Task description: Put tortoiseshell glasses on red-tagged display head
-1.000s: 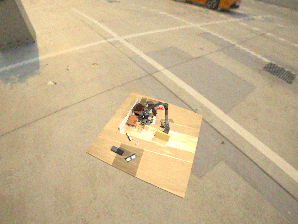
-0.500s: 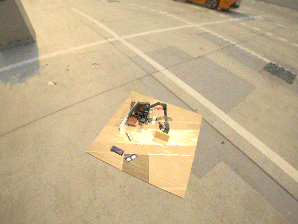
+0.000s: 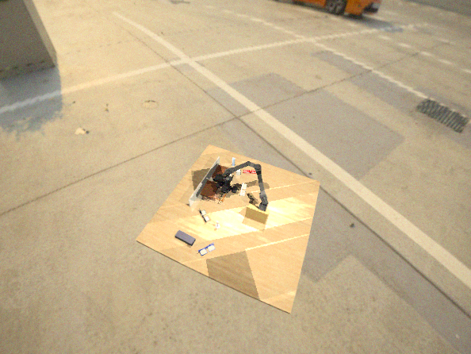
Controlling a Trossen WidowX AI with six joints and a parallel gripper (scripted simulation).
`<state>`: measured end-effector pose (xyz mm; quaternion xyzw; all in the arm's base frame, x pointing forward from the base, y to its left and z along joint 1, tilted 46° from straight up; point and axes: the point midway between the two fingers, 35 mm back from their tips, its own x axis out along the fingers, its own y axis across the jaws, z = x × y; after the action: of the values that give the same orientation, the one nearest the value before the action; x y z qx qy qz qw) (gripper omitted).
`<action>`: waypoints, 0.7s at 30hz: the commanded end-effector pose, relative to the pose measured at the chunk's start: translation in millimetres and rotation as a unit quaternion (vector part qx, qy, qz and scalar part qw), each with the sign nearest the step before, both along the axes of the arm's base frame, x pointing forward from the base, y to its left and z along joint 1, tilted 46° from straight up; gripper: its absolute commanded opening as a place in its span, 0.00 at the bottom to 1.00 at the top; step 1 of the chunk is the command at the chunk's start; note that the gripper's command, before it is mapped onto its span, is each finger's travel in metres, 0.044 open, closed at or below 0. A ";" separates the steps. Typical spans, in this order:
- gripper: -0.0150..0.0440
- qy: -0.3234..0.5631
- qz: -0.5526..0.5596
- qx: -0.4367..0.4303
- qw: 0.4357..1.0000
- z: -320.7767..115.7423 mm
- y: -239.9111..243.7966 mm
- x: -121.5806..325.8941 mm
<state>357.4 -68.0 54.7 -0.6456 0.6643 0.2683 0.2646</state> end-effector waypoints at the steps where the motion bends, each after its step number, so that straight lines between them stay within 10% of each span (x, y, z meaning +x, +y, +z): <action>1: 0.25 0.003 0.001 -0.002 1.000 -1.3 -0.6 5.1; 21: 0.25 0.002 0.001 -0.002 1.000 -1.8 -1.8 33.7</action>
<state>387.5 -68.9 54.4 -0.6458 0.6640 0.2677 0.2651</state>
